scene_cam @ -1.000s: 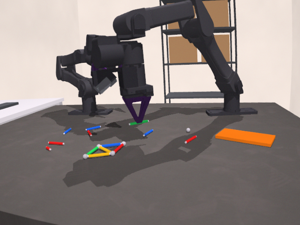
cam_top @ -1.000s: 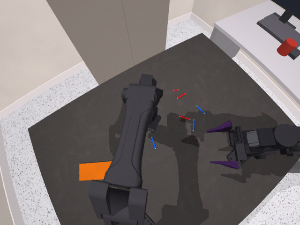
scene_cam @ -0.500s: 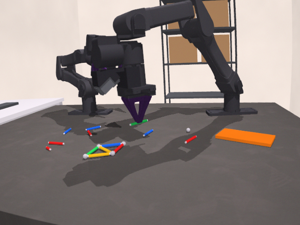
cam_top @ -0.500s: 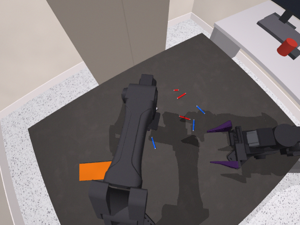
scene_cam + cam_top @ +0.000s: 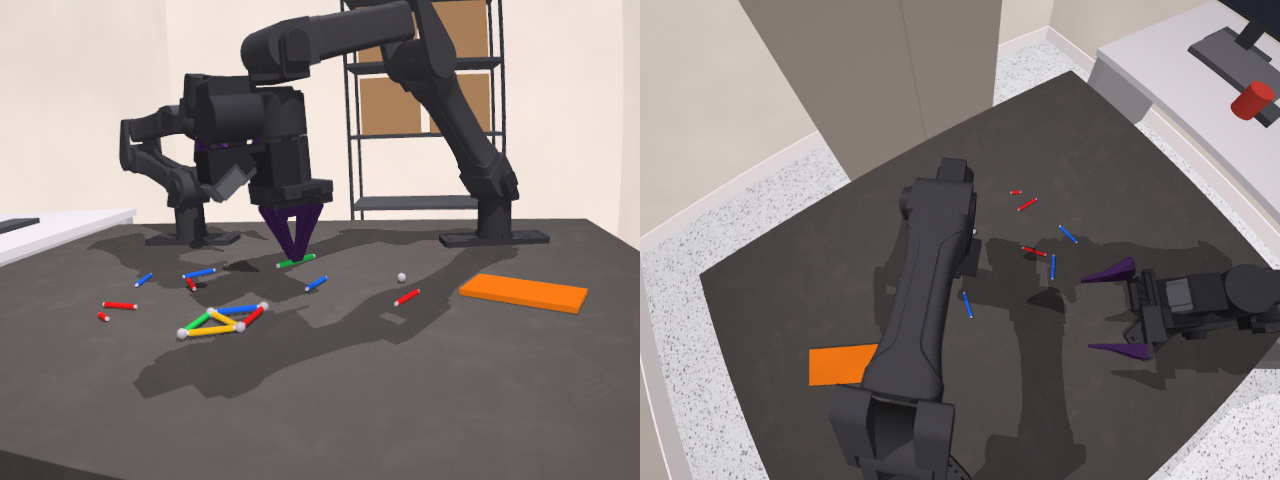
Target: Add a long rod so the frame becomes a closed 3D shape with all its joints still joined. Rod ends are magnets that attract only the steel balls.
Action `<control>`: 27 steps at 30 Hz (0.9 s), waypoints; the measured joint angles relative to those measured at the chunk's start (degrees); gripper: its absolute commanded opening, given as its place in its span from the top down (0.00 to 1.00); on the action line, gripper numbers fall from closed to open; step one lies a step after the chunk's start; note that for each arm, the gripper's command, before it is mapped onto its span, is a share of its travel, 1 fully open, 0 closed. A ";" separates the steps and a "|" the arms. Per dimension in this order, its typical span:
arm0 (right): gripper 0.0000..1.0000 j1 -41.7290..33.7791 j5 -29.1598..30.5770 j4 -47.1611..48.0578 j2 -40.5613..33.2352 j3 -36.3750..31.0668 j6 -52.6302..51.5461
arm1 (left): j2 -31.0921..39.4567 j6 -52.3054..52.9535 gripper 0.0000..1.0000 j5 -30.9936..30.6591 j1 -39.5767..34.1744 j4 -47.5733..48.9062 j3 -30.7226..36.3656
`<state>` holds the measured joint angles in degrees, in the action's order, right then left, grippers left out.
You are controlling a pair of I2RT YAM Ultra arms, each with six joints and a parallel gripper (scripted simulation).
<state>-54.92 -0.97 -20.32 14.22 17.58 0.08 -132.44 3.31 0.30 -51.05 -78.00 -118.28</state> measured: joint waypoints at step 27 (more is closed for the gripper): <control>0.00 0.00 0.00 0.00 0.00 0.00 0.00 | 20.72 -2.01 1.00 -0.94 0.00 33.73 31.47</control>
<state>-54.92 -0.97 -20.32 14.22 17.58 0.08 -111.72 1.30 -0.64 -51.05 -44.27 -86.80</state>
